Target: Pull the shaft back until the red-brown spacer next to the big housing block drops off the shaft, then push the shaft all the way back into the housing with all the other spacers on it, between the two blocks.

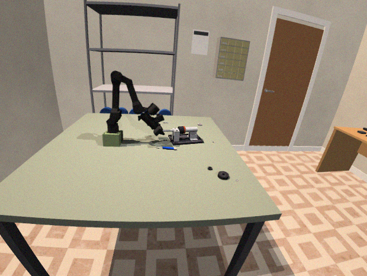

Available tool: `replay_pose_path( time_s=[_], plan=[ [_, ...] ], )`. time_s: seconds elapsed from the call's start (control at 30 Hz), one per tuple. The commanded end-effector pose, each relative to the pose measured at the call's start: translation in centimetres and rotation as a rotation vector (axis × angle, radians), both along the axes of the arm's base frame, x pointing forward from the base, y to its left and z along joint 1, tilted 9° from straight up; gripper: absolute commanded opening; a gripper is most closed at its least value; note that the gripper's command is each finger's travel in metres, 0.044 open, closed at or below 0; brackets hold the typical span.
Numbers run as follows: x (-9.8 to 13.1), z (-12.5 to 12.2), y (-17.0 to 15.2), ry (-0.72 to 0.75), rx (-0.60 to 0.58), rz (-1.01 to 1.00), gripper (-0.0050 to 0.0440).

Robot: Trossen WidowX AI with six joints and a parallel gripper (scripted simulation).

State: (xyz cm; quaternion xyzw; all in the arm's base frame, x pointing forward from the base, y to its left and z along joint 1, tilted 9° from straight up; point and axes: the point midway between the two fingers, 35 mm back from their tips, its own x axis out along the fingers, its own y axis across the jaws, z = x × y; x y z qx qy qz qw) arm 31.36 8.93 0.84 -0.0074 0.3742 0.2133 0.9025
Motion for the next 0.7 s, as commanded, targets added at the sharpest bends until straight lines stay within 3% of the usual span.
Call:
replay_pose_path(
  time_s=[0.0, 0.67],
  plan=[
    [0.25, 0.86, -0.1, -0.031, 0.004, 0.003, -0.005],
    [0.08, 0.84, -0.17, -0.031, 0.003, 0.002, -0.005]
  ],
)
